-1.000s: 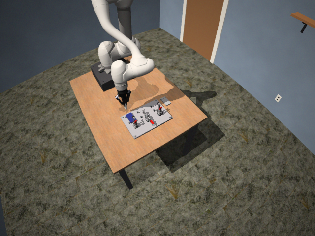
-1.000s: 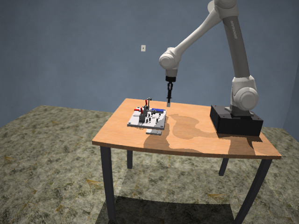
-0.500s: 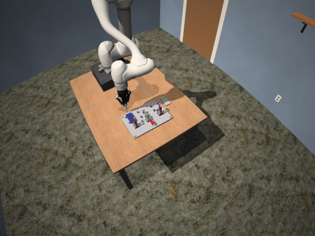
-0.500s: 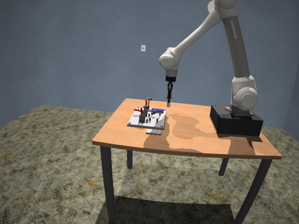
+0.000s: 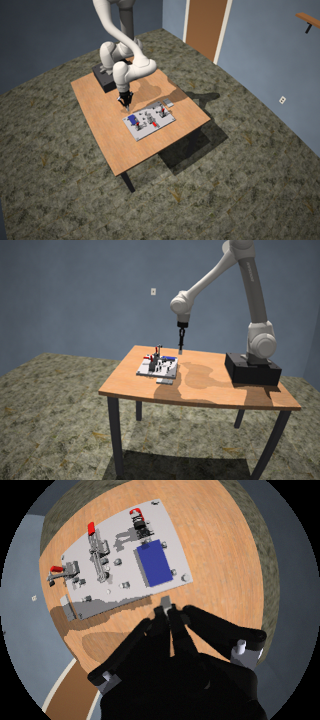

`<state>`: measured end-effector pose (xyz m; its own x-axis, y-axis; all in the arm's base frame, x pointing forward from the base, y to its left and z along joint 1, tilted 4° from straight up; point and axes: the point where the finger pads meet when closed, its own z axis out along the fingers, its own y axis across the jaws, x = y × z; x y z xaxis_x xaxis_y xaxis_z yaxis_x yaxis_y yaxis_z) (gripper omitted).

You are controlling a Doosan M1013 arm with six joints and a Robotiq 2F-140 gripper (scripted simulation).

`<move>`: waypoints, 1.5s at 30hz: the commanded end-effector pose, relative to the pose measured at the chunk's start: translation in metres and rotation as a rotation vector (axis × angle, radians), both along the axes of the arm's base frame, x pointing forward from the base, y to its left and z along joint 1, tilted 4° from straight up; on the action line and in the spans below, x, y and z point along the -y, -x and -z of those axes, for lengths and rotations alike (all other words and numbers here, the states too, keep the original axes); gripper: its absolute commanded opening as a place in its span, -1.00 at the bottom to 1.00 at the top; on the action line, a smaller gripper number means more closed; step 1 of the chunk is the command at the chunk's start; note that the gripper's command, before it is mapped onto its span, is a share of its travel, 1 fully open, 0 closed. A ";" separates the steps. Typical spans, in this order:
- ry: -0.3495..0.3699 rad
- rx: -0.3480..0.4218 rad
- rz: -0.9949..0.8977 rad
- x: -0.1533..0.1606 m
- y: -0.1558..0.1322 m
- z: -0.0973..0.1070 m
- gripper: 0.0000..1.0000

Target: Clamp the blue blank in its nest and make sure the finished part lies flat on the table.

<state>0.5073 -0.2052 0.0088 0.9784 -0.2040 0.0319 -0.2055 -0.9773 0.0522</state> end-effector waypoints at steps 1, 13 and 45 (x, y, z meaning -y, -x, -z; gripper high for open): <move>0.000 0.000 0.000 0.000 0.000 0.000 -1.00; 0.000 0.000 0.000 -0.016 -0.038 0.000 -1.00; 0.000 0.000 0.000 -0.036 -0.089 0.033 -1.00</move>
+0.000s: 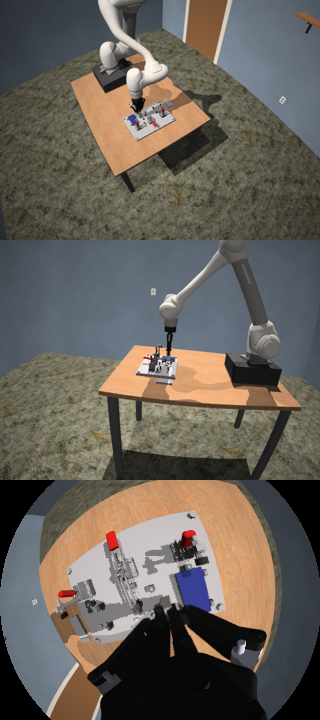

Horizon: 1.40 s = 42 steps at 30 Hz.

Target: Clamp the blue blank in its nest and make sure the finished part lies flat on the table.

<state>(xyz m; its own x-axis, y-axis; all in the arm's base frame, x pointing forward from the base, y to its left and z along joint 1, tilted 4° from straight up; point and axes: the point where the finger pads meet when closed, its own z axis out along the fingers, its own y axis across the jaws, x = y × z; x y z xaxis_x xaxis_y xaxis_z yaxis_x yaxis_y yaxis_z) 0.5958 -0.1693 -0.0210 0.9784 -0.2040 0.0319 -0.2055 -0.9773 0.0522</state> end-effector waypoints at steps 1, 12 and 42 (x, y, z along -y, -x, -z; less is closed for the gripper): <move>0.000 0.000 0.000 0.000 0.000 0.004 -1.00; 0.000 0.000 0.000 0.000 0.000 0.005 -1.00; 0.000 0.000 0.000 0.001 0.000 0.010 -1.00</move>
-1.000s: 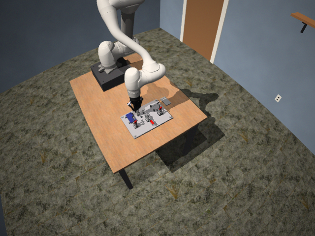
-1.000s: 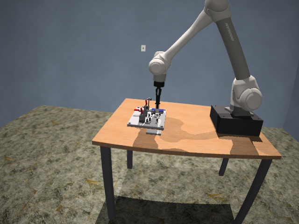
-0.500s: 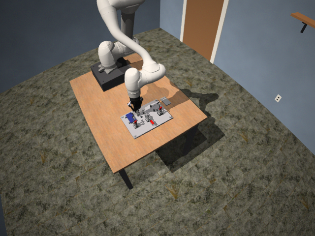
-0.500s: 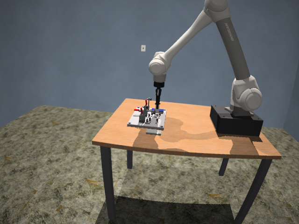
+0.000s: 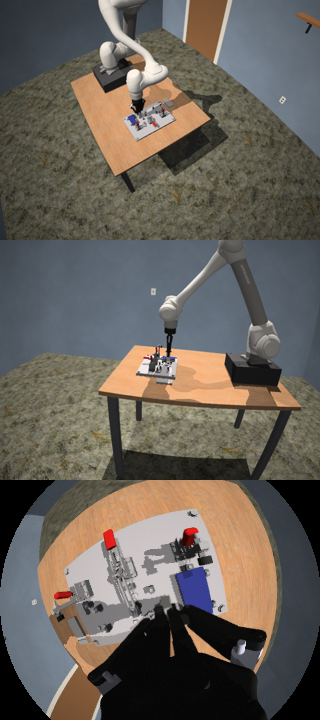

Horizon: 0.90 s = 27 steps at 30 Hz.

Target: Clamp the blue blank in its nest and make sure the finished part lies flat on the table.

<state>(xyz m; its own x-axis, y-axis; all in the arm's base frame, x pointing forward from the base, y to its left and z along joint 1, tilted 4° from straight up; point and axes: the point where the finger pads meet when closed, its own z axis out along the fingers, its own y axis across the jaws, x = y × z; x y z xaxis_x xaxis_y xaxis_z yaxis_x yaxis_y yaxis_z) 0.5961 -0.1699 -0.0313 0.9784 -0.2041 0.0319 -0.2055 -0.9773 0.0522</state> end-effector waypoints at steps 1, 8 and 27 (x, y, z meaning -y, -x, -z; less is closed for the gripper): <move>0.000 0.000 0.000 0.000 0.000 0.000 -1.00; 0.000 0.000 0.000 0.002 0.000 0.000 -1.00; 0.000 0.000 0.000 0.007 0.001 0.000 -1.00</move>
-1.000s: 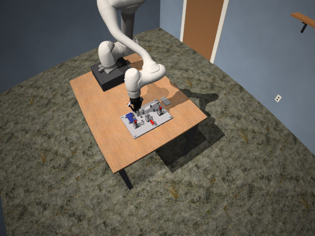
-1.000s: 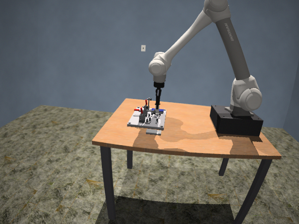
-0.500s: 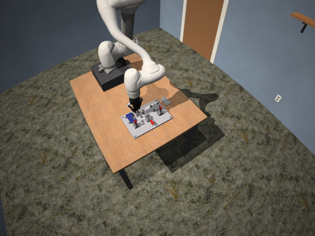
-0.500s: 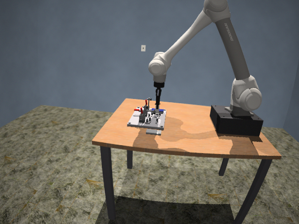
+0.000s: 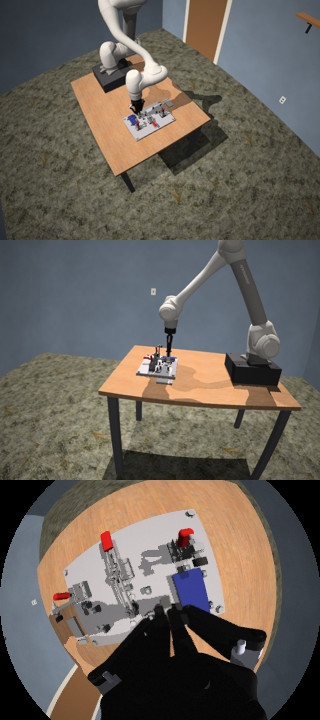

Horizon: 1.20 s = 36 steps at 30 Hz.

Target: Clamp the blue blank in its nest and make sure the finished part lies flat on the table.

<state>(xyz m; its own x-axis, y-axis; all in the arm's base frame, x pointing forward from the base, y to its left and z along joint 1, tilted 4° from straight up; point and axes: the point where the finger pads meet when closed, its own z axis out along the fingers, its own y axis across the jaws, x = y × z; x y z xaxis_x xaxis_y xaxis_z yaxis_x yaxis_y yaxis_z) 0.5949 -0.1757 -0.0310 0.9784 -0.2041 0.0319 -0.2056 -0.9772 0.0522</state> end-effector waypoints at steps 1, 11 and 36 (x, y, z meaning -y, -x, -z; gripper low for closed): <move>0.000 0.000 0.000 0.002 0.000 0.000 -1.00; 0.000 0.000 0.000 0.002 0.000 0.000 -1.00; 0.000 0.000 0.000 0.009 0.002 -0.001 -1.00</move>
<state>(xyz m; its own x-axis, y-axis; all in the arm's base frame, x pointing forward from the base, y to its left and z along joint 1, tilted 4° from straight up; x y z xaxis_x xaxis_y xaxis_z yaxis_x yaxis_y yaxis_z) 0.5932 -0.1835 -0.0306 0.9784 -0.2041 0.0319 -0.2056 -0.9772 0.0522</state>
